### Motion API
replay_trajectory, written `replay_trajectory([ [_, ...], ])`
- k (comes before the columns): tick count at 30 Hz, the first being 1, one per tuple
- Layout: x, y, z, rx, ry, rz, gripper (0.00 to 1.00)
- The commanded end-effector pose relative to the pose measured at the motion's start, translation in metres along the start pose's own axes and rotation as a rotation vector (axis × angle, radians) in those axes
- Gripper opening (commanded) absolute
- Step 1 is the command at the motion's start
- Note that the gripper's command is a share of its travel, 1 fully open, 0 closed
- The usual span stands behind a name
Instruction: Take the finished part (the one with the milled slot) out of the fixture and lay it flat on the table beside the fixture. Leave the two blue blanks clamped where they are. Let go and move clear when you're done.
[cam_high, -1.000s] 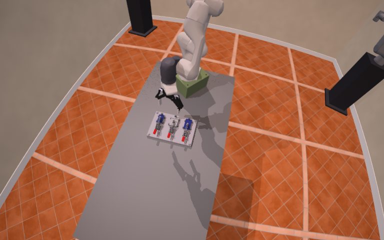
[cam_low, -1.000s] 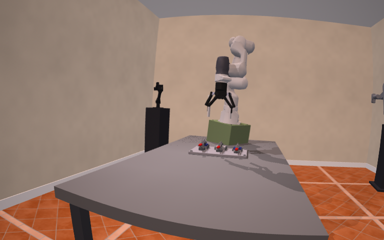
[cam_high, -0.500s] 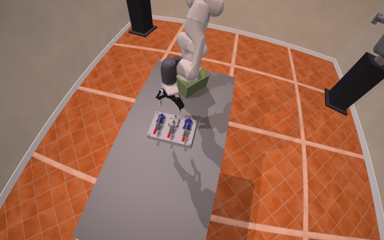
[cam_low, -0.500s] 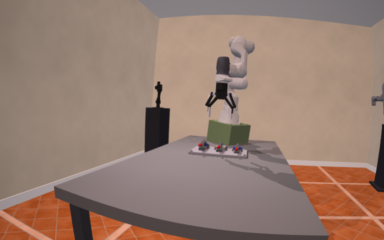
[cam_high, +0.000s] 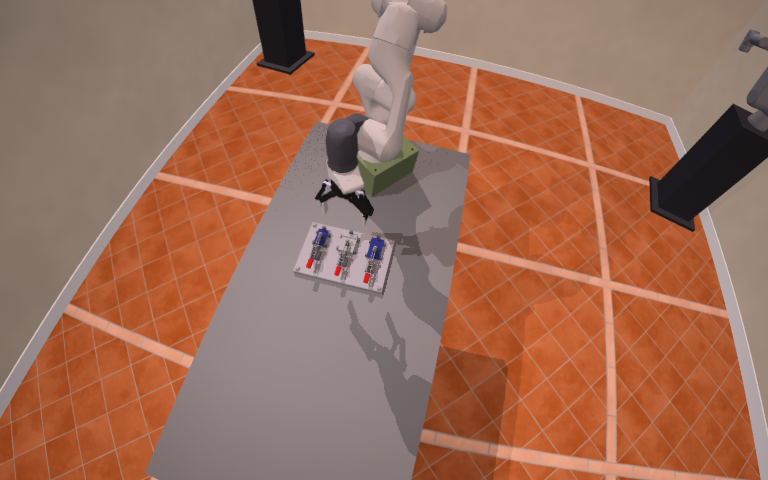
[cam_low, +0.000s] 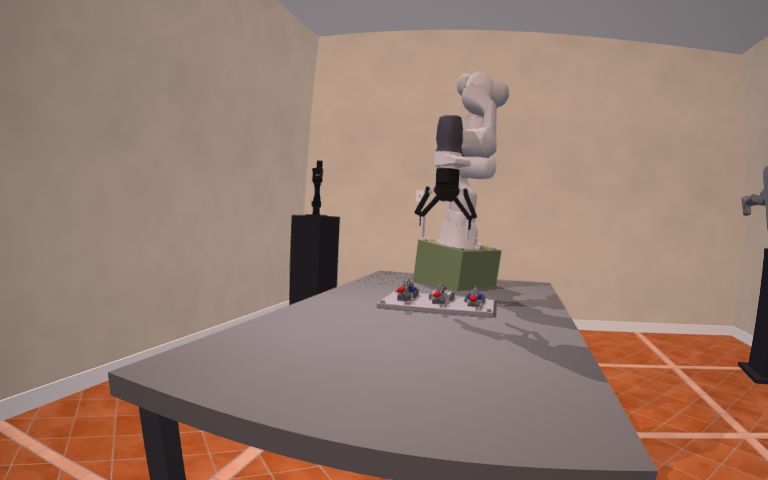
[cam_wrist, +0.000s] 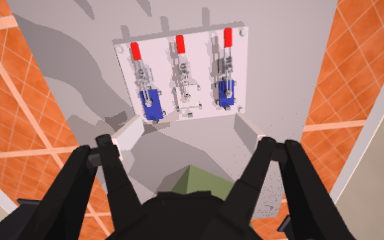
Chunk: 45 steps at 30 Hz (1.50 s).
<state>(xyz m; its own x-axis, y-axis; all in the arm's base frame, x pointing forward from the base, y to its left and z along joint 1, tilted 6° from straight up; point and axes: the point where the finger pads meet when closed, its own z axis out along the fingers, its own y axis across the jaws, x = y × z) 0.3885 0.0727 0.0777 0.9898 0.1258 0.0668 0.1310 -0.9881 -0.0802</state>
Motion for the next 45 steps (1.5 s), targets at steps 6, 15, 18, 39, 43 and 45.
replay_trajectory([
  [6, -0.0060, -0.0038, 0.0039, 0.005, -0.015, -0.094, 1.00],
  [15, -0.0060, -0.0038, 0.0039, 0.005, -0.015, -0.094, 1.00],
  [18, -0.0060, -0.0038, 0.0039, 0.005, -0.015, -0.094, 1.00],
  [39, -0.0060, -0.0038, 0.0039, 0.005, -0.015, -0.094, 0.28],
  [43, -0.0060, -0.0038, 0.0039, 0.005, -0.015, -0.094, 0.28],
  [45, -0.0060, -0.0038, 0.0039, 0.005, -0.015, -0.094, 0.28],
])
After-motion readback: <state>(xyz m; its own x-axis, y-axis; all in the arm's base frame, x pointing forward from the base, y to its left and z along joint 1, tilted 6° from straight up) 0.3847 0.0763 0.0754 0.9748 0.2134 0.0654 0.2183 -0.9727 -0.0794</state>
